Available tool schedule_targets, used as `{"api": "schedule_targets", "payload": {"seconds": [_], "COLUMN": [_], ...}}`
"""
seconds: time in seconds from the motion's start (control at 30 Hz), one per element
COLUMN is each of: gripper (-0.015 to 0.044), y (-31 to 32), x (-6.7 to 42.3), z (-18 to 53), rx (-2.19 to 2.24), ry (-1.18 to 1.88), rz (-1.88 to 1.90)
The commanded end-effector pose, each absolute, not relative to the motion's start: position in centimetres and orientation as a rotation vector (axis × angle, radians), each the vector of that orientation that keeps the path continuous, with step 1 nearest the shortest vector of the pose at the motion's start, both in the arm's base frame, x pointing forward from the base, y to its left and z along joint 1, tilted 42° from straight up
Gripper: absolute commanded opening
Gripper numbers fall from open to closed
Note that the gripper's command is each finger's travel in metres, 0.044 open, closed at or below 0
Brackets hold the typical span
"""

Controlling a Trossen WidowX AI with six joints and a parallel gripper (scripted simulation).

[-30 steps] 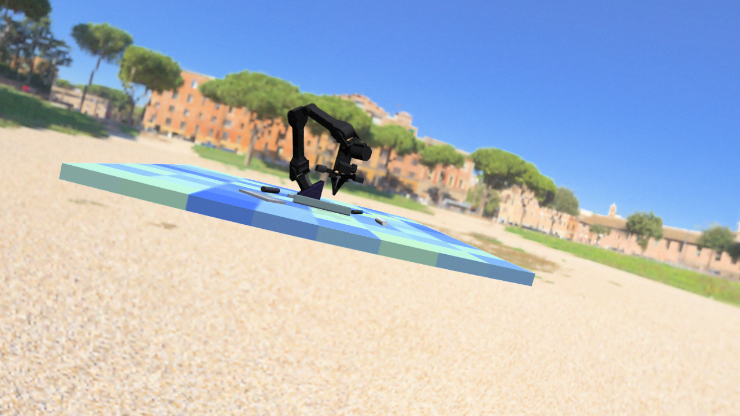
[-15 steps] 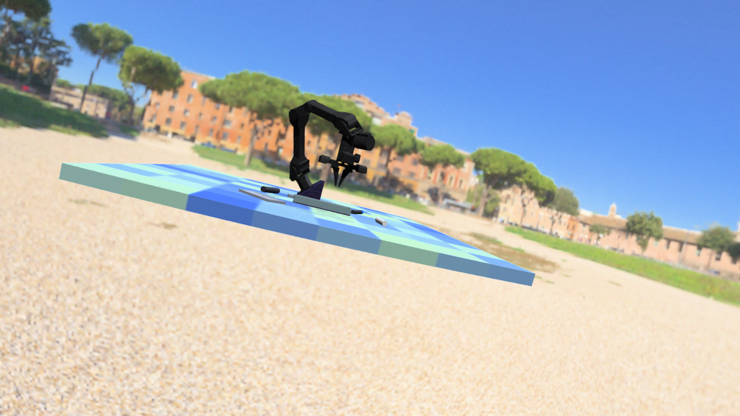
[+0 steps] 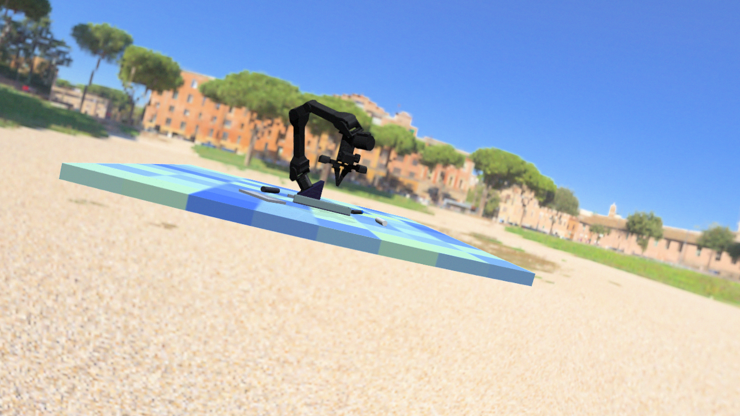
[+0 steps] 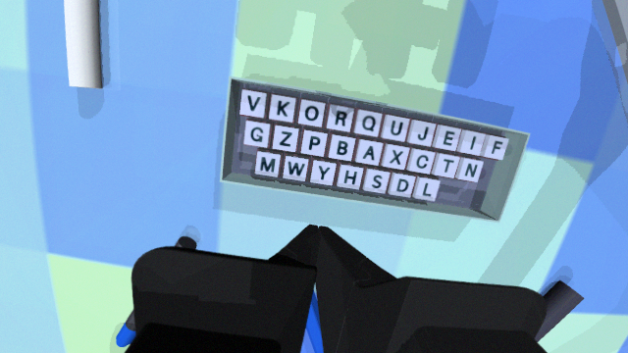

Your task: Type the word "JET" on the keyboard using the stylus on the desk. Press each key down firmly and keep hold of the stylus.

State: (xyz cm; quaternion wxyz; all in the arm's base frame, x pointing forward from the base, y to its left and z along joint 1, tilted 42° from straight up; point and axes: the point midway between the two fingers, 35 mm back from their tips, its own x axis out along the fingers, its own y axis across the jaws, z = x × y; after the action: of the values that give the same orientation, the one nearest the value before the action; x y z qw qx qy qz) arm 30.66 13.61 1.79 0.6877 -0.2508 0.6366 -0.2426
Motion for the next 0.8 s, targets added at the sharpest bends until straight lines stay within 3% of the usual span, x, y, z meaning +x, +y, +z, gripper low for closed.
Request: {"api": "schedule_targets", "payload": {"seconds": [0.0, 0.17, 0.77], "gripper": [0.0026, 0.0150, 0.0150], "y": [13.6, 13.7, 9.7], "x": [30.7, 29.1, 17.8], "z": [1.8, 2.0, 0.5], "rx": [-0.561, -0.600, -0.861], "ry": [1.425, 1.390, 1.101], "rz": [-0.543, -0.475, -0.030]}}
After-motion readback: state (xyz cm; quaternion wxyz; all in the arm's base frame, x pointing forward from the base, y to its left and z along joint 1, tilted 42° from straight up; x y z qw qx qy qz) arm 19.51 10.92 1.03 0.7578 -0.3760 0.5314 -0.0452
